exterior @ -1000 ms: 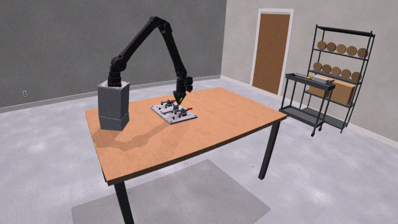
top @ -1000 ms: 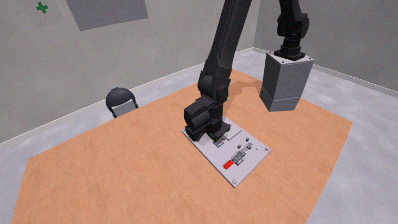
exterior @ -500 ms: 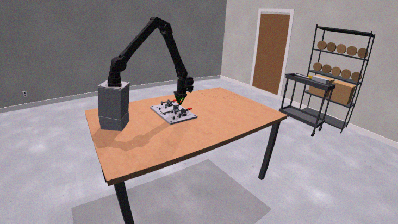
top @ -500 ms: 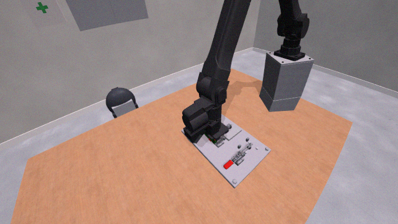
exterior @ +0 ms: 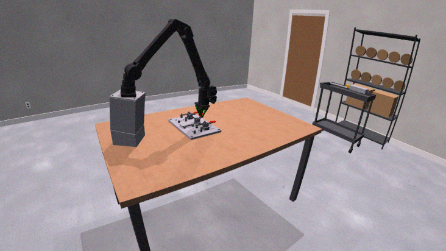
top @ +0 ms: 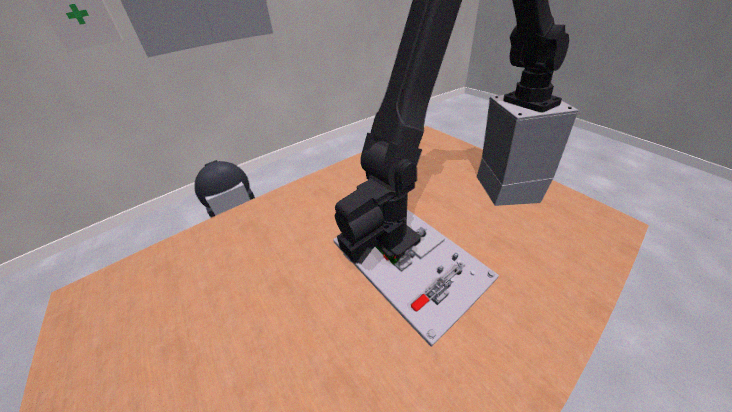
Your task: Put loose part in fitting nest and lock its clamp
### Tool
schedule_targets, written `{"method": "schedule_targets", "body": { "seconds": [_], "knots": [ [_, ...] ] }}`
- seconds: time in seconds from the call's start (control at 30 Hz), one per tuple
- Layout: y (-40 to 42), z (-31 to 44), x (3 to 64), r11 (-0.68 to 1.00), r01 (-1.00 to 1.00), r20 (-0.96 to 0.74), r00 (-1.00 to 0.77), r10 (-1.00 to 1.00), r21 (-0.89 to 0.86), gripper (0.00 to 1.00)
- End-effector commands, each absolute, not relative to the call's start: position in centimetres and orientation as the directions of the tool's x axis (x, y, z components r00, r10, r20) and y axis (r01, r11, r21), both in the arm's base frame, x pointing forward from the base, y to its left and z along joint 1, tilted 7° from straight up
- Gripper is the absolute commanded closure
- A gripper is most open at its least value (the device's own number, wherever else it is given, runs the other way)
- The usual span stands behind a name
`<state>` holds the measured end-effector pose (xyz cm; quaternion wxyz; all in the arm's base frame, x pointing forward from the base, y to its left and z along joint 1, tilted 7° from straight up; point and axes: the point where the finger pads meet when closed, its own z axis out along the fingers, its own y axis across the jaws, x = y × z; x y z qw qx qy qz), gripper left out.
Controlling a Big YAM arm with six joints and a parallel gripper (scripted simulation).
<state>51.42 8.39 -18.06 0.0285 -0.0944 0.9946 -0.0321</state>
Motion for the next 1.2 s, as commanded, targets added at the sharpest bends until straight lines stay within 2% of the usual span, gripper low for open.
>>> {"method": "schedule_targets", "body": {
  "seconds": [0.0,0.77,0.8,0.93,1.0,1.17],
  "knots": [
    [8.3,-20.4,55.8,0.981,-0.179,-0.123,-0.975,-0.186,-0.07,1.0],
    [8.3,-20.4,55.8,0.981,-0.179,-0.123,-0.975,-0.186,-0.07,1.0],
    [8.3,-20.4,55.8,0.981,-0.179,-0.123,-0.975,-0.186,-0.07,0.55],
    [8.3,-20.4,55.8,0.982,-0.178,-0.123,-0.975,-0.186,-0.07,0.55],
    [8.0,-21.2,53.2,0.98,-0.185,-0.064,-0.98,-0.189,-0.069,0.55],
    [8.3,-20.6,54.9,0.981,-0.183,-0.101,-0.977,-0.19,-0.069,0.55]
  ]
}}
